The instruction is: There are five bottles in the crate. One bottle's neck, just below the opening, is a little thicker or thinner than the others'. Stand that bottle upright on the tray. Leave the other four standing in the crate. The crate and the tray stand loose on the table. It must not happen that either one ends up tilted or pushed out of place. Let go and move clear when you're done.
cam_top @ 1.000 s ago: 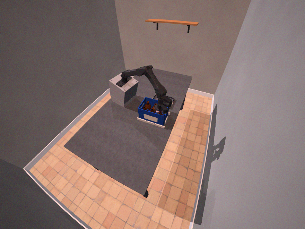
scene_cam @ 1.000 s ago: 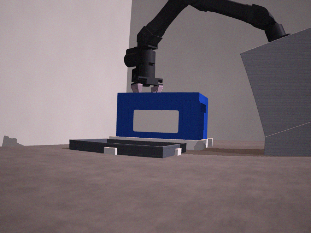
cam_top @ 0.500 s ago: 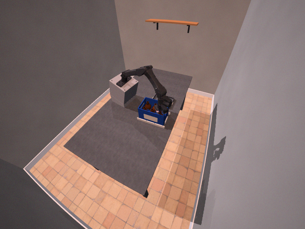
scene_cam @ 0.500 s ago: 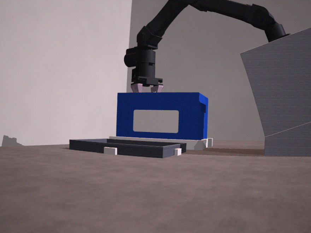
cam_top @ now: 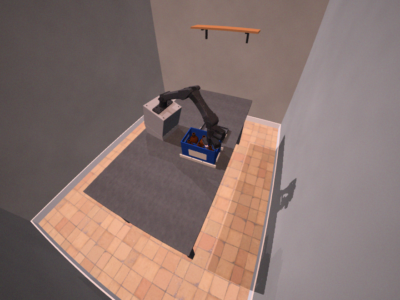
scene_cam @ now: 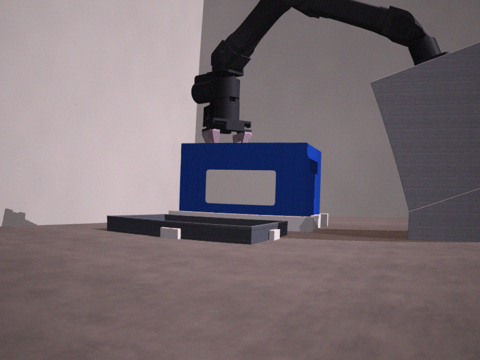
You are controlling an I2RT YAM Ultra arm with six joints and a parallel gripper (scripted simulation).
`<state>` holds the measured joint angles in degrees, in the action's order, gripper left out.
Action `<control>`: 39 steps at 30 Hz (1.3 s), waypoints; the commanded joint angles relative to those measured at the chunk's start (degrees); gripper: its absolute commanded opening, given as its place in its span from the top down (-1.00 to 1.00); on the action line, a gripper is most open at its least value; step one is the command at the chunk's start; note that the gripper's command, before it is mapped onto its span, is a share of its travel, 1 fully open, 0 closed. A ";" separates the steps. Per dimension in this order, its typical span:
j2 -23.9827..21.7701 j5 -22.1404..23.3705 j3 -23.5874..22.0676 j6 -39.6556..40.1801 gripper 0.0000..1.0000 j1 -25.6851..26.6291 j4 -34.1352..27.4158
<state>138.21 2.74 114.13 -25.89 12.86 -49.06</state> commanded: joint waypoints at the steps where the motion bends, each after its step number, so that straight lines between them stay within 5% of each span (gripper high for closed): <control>1: -0.73 -0.52 1.47 -0.22 -0.21 -0.57 1.17; 32: -0.73 -0.52 1.47 -0.22 -0.21 -0.57 1.17; 33: -0.73 -0.52 1.47 -0.22 1.00 -0.57 1.17; 39: -0.72 -0.35 1.47 -0.12 1.00 -0.57 1.17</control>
<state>138.21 2.63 114.13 -25.93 12.86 -48.88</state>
